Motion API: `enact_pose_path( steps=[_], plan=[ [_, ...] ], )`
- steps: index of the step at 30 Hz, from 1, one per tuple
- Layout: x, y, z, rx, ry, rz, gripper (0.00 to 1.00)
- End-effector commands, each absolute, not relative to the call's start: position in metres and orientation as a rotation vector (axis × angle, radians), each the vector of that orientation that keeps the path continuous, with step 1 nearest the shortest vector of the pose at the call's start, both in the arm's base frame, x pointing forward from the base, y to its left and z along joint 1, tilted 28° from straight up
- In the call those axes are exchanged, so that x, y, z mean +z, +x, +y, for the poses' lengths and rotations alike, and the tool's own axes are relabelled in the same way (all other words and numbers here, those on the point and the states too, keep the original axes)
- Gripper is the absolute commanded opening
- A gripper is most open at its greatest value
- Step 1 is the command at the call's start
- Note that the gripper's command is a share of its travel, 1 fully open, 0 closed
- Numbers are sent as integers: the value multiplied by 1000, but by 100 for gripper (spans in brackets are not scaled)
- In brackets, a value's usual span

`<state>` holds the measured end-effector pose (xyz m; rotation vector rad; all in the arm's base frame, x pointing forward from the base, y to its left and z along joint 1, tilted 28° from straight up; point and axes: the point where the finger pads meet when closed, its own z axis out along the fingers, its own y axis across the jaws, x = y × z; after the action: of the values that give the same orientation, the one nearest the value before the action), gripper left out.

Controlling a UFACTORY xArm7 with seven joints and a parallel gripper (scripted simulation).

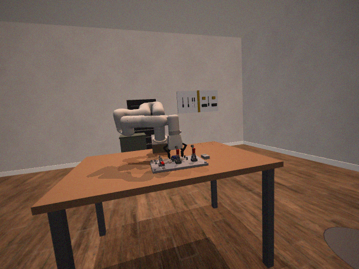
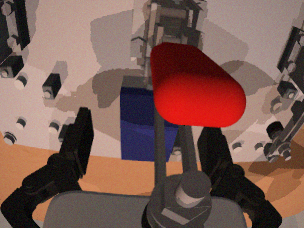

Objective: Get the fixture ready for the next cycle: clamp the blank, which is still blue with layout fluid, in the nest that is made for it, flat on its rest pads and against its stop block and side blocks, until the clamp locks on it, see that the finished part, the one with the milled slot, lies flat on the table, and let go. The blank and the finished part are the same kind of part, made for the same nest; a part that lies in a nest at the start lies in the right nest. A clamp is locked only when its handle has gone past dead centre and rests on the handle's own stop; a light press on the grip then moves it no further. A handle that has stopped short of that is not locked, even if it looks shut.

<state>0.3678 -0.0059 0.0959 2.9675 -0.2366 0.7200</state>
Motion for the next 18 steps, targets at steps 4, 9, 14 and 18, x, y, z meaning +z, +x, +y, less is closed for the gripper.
enact_pose_path(
  steps=[4,9,14,18],
  plan=[
    [97,368,-6,723,2967,-236,99],
    [97,368,-6,723,2967,-236,99],
    [99,367,-5,723,2967,-236,99],
    [108,362,-4,723,2967,-236,99]
  ],
)
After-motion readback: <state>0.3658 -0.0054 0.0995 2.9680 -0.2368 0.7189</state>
